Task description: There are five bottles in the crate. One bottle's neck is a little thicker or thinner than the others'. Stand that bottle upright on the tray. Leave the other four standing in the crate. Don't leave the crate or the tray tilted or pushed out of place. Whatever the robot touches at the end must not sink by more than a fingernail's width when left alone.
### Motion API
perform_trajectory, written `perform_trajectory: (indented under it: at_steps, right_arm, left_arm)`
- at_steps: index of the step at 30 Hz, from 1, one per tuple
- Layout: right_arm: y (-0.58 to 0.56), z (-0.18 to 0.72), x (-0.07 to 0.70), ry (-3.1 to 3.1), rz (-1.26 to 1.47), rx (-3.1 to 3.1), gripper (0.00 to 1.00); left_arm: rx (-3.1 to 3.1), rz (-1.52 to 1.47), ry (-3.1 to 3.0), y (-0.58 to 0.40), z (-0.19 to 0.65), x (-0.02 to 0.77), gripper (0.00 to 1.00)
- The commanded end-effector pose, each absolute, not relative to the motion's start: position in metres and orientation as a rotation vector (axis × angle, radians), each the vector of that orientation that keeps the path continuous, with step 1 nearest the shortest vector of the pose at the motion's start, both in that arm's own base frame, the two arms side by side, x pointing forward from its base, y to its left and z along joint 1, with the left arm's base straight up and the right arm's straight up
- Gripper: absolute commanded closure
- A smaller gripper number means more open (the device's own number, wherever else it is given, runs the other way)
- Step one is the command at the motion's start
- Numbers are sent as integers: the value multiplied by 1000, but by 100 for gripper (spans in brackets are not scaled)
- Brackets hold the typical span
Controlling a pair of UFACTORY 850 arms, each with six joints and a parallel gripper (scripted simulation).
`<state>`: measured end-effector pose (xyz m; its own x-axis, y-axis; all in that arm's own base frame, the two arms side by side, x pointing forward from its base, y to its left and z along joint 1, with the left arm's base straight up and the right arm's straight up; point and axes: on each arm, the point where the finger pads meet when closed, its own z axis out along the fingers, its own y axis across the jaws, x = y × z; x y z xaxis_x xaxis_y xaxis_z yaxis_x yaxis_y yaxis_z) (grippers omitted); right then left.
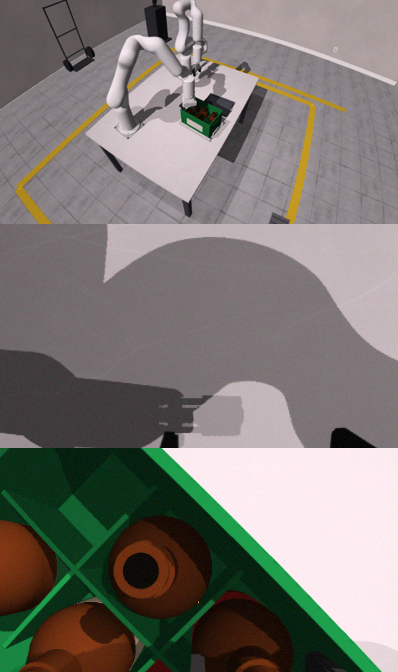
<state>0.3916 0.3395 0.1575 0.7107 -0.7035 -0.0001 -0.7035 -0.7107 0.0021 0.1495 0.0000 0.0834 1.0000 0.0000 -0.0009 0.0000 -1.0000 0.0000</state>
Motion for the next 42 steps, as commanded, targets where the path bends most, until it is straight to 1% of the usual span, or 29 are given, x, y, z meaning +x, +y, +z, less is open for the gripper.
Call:
perform_trajectory:
  at_steps: [1, 42]
  right_arm:
    - [340, 158, 392, -1195, 0, 2905, 34]
    - [340, 169, 392, -1195, 0, 2905, 34]
  left_arm:
    - [3142, 0, 0, 0, 84, 150, 0]
    - [3142, 0, 0, 0, 84, 150, 0]
